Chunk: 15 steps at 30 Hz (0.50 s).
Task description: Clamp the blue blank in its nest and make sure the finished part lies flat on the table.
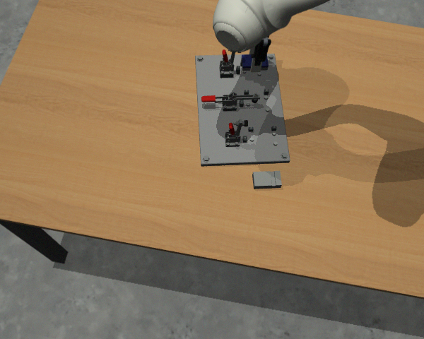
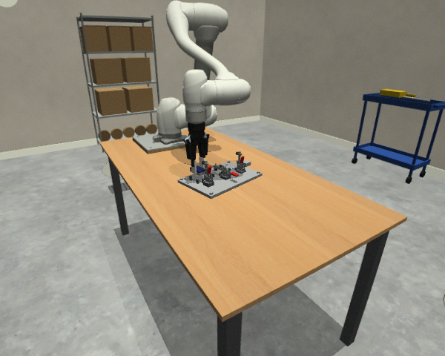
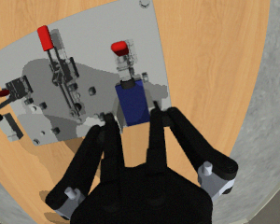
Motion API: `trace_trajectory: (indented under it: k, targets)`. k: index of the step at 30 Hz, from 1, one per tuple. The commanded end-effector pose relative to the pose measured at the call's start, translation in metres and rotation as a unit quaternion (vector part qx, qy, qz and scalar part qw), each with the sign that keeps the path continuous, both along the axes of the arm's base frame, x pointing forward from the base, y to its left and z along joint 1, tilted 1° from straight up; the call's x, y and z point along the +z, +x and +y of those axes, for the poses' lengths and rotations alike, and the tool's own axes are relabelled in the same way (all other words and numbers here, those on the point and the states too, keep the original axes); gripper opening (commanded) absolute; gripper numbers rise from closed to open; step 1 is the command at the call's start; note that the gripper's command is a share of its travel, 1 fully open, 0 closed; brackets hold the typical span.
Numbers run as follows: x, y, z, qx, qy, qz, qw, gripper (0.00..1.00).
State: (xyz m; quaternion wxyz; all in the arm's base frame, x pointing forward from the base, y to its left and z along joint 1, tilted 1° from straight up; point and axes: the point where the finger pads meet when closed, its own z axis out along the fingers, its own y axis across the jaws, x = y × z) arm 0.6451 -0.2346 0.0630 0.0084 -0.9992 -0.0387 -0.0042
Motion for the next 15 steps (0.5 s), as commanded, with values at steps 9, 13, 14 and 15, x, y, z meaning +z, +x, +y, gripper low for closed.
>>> trace_trajectory:
  k: [9,13,14,15]
  targets:
    - [-0.0069,-0.0009,0.0051,-0.002,0.002,0.002,1.0,0.0]
    - [-0.0069,-0.0009,0.0051,-0.002,0.002,0.002,1.0,0.0]
    - [-0.0069,-0.0009,0.0051,-0.002,0.002,0.002,1.0,0.0]
    - [-0.0069,-0.0009,0.0051,-0.002,0.002,0.002,1.0,0.0]
